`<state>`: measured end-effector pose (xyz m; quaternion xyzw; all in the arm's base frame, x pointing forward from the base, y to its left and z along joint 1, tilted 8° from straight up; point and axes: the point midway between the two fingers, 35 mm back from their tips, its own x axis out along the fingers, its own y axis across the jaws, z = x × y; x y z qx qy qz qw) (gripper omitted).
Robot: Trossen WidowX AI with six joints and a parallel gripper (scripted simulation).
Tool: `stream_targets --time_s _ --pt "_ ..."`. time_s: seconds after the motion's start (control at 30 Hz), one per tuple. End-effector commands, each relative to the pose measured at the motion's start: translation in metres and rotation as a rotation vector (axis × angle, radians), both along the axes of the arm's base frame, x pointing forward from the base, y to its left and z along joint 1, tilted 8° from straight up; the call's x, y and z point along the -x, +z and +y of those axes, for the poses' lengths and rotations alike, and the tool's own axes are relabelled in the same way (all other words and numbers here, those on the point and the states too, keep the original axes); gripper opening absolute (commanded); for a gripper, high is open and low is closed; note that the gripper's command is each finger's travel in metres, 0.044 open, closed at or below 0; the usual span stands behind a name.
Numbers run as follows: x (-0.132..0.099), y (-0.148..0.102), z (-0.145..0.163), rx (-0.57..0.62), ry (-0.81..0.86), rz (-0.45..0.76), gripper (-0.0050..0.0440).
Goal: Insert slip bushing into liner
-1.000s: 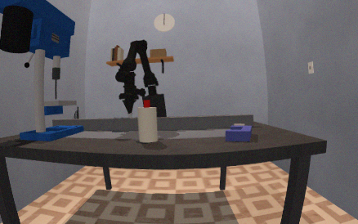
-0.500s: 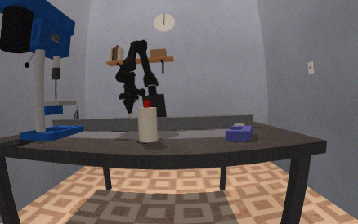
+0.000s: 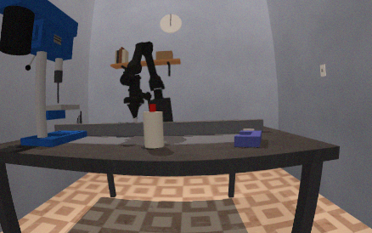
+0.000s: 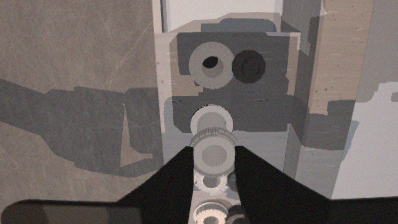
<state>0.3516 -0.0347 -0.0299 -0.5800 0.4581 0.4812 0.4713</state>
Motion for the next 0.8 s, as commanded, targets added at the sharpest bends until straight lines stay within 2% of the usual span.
stream_targets --time_s 0.0,0.77 --pt "-0.002 0.005 -0.001 0.001 0.0 -0.013 -0.005" --pt "0.003 -0.007 -0.002 0.0 0.001 0.009 -0.005"
